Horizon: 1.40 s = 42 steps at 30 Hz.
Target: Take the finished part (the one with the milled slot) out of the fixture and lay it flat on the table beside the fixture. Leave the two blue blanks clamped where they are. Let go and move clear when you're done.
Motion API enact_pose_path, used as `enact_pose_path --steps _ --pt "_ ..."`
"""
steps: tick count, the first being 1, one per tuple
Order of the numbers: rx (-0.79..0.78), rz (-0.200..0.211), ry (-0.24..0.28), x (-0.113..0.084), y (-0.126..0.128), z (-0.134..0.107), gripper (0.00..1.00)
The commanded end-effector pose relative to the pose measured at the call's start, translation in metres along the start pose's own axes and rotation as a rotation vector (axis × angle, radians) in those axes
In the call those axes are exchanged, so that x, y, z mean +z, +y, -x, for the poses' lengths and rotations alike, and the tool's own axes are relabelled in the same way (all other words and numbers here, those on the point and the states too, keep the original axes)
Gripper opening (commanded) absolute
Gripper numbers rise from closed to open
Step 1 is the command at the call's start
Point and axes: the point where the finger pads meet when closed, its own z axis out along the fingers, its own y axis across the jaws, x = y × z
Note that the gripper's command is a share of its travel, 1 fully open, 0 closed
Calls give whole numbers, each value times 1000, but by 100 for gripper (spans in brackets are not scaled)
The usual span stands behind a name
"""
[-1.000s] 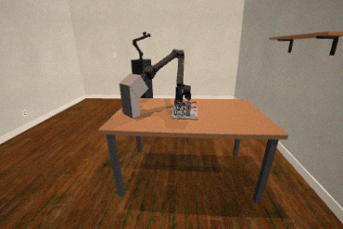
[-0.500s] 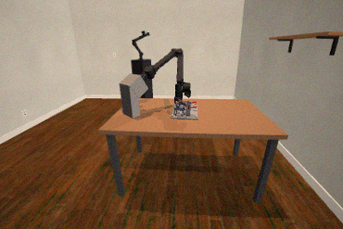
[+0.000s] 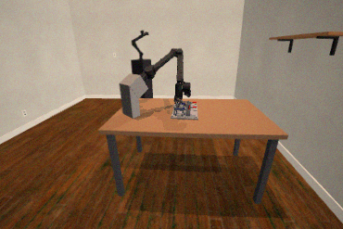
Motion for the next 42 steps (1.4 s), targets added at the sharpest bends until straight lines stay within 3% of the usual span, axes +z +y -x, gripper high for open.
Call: enact_pose_path --steps 1,42 --pt "8 -17 -36 -18 -6 6 0" --pt "5 -20 -48 -22 -8 11 0"
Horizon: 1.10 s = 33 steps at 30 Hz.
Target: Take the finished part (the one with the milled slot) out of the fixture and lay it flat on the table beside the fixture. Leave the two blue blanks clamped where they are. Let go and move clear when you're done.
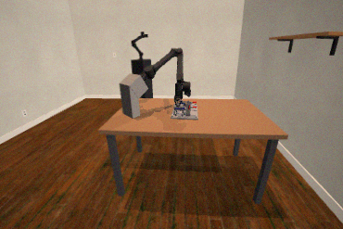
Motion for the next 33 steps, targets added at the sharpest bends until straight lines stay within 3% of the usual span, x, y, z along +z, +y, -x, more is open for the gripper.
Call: enact_pose_path --steps 1,33 --pt "0 -16 -37 -17 -5 10 0" --pt "-4 -17 -40 -17 -6 12 0"
